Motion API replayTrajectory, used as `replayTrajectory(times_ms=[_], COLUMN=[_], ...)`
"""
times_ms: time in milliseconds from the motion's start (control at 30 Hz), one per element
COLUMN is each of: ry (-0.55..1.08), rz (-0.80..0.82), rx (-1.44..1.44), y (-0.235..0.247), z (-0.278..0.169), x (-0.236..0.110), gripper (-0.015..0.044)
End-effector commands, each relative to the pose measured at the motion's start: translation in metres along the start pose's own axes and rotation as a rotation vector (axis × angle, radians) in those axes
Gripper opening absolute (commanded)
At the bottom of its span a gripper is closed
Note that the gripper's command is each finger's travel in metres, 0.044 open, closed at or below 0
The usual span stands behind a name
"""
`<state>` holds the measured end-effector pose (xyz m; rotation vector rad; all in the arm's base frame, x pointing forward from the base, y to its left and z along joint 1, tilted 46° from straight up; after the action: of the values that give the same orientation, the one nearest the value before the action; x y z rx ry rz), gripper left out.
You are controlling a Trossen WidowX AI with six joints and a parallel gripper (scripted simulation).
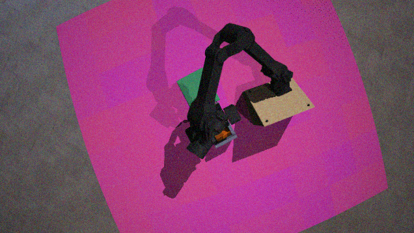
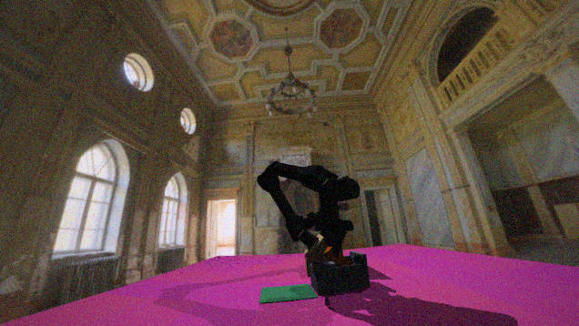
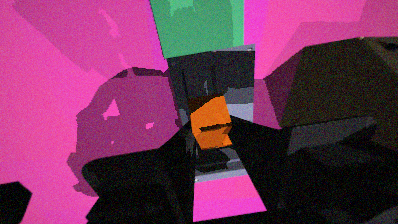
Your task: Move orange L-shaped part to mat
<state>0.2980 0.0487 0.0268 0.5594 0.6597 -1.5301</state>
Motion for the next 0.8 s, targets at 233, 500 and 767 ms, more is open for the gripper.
replayTrajectory(times_ms=[233,500,767], ry=[0.008,0.008,0.008], rz=[0.005,0.004,0.004], rx=[0.008,0.008,0.008], y=[0.001,0.001,0.001], z=[0.000,0.000,0.000], x=[-0.021,-0.033,-0.046], gripper=[0.0000,0.0000,0.0000])
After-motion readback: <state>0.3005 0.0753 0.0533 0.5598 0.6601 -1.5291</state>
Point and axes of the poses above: the point midway between the two fingers, 35 mm back from their tips, its own x axis out along the fingers, its own y axis across the jaws, z = x × y, the point moved 5 cm from there along -x, back along the fingers, and after that the axes turned 2 degrees about x, right-handed, at the moved point
